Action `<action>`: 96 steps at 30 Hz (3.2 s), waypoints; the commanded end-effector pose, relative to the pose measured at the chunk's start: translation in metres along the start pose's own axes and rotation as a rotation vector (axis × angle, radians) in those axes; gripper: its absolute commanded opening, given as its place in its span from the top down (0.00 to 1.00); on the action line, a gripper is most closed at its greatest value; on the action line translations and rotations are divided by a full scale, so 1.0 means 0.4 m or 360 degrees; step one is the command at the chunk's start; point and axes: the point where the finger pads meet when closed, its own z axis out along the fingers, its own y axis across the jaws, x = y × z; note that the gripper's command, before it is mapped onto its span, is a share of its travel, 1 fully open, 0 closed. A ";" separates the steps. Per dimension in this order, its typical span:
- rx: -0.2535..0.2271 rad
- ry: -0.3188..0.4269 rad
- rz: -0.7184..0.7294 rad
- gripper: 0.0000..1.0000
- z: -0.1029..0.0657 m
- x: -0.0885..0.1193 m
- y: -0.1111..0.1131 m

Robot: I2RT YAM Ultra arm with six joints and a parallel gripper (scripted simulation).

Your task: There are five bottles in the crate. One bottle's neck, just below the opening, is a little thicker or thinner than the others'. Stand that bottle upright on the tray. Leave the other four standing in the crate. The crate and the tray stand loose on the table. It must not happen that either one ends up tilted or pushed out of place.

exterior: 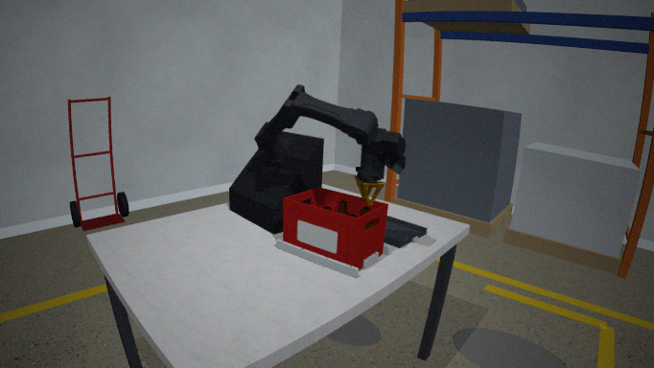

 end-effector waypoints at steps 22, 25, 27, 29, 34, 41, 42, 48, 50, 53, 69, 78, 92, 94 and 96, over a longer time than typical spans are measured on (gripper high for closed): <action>-0.0012 0.0011 -0.0057 0.39 0.003 -0.019 0.034; -0.0003 0.0001 -0.0043 0.39 -0.003 -0.019 0.029; 0.0034 -0.0042 0.0017 0.39 -0.027 -0.021 -0.001; 0.0021 -0.0028 -0.0003 0.39 -0.023 -0.013 0.013; 0.0043 -0.0053 0.0026 0.39 -0.038 -0.014 -0.007; 0.0043 -0.0053 0.0026 0.39 -0.038 -0.014 -0.007; 0.0043 -0.0053 0.0026 0.39 -0.038 -0.014 -0.007; 0.0038 -0.0047 0.0019 0.39 -0.038 -0.012 -0.006; 0.0038 -0.0047 0.0019 0.39 -0.038 -0.012 -0.006; 0.0038 -0.0047 0.0019 0.39 -0.038 -0.012 -0.006; 0.0038 -0.0047 0.0019 0.39 -0.038 -0.012 -0.006; 0.0038 -0.0047 0.0019 0.39 -0.038 -0.012 -0.006; 0.0038 -0.0047 0.0019 0.39 -0.038 -0.012 -0.006; 0.0038 -0.0047 0.0019 0.39 -0.038 -0.012 -0.006; 0.0038 -0.0047 0.0019 0.39 -0.038 -0.012 -0.006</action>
